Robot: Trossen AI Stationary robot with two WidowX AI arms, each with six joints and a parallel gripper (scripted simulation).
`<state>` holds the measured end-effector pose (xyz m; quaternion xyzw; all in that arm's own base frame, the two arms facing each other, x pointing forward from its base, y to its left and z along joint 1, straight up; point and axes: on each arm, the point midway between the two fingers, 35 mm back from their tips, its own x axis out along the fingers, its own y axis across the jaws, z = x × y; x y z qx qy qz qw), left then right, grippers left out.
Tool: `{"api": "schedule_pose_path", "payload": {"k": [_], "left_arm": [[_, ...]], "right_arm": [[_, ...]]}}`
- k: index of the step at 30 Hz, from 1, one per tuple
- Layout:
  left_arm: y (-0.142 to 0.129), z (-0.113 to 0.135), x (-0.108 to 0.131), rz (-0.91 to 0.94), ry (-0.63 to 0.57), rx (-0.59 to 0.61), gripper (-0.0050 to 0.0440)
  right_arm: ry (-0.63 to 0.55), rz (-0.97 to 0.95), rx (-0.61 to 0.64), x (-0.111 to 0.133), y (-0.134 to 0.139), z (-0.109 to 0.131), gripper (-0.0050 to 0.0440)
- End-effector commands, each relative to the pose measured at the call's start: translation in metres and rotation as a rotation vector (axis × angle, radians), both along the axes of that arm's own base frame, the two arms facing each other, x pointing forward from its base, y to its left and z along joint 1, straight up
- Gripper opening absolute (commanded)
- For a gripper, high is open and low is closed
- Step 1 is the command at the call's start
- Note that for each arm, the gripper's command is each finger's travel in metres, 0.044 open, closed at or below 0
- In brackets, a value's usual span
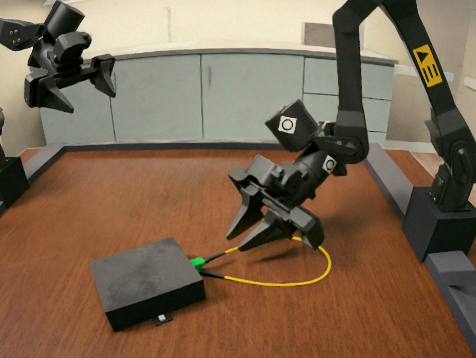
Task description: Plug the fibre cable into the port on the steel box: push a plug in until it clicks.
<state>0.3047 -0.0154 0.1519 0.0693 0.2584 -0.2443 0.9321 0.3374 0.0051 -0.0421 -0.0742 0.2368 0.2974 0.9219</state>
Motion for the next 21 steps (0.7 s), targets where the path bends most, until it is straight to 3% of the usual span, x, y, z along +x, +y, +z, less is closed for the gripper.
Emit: {"api": "schedule_pose_path", "payload": {"k": [1,21], "left_arm": [[0.0,0.005,0.001,-0.001,-0.014,0.002,0.044],[0.0,0.005,0.001,-0.001,-0.014,0.002,0.044]], "right_arm": [[-0.019,-0.003,-0.005,0.009,0.001,0.003,0.0136],[-0.022,-0.003,-0.002,0.034,0.018,-0.012,0.0136]]}}
